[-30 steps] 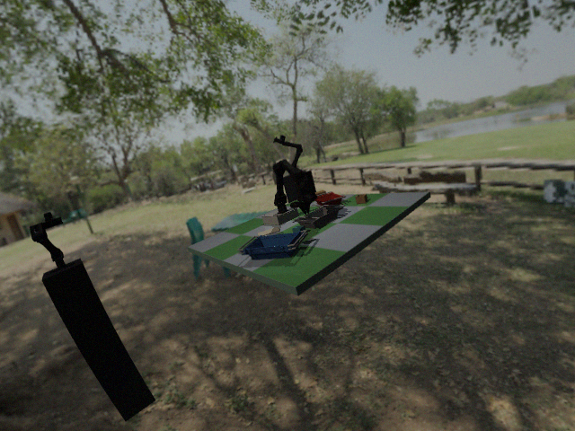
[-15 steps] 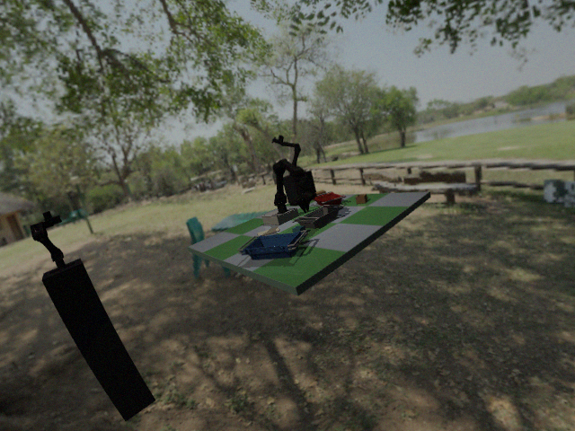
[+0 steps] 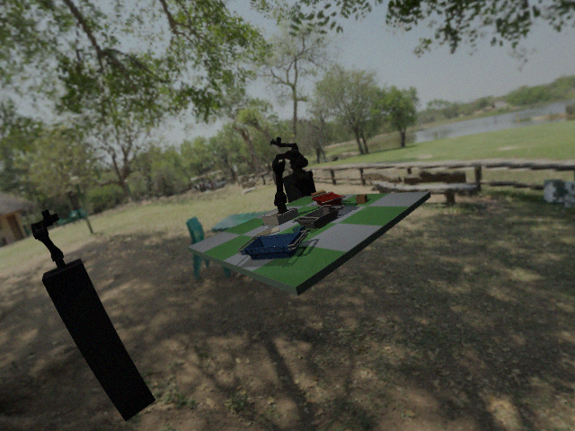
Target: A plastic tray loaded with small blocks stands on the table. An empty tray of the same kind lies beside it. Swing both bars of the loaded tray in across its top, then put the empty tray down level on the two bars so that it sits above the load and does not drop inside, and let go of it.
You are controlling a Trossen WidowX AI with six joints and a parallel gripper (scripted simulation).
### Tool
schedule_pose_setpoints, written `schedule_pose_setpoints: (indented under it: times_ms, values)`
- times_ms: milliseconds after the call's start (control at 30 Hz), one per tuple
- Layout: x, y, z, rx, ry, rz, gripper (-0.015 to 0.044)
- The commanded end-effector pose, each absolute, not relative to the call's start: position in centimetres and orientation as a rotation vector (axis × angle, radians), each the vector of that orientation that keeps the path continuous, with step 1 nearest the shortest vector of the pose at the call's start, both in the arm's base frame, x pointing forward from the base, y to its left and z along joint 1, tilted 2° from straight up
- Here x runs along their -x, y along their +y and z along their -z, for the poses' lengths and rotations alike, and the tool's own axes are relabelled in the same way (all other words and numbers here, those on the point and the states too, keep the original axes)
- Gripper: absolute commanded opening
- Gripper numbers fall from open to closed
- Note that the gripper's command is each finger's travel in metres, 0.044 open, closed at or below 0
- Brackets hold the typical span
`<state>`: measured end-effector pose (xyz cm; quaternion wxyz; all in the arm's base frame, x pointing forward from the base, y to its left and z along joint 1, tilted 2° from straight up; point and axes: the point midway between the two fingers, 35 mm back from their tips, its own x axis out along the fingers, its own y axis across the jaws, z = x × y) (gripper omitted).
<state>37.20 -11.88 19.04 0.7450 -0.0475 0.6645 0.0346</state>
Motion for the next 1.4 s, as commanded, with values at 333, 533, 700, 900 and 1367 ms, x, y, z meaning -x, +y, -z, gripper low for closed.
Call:
schedule_pose_setpoints:
  times_ms: [333,533,700,900,1367]
  values:
    - [-40.4,0.2,-13.0,1.217,1.147,-1.178,0.0087]
    - [-40.5,3.6,-11.6,1.503,0.939,-1.46,0.0087]
    - [-40.3,6.4,-10.4,1.733,0.718,-1.686,0.0087]
    - [-39.7,9.8,-9.0,1.991,0.387,-1.943,0.0087]
    - [-39.0,12.4,-7.9,2.171,0.078,-2.121,0.0087]
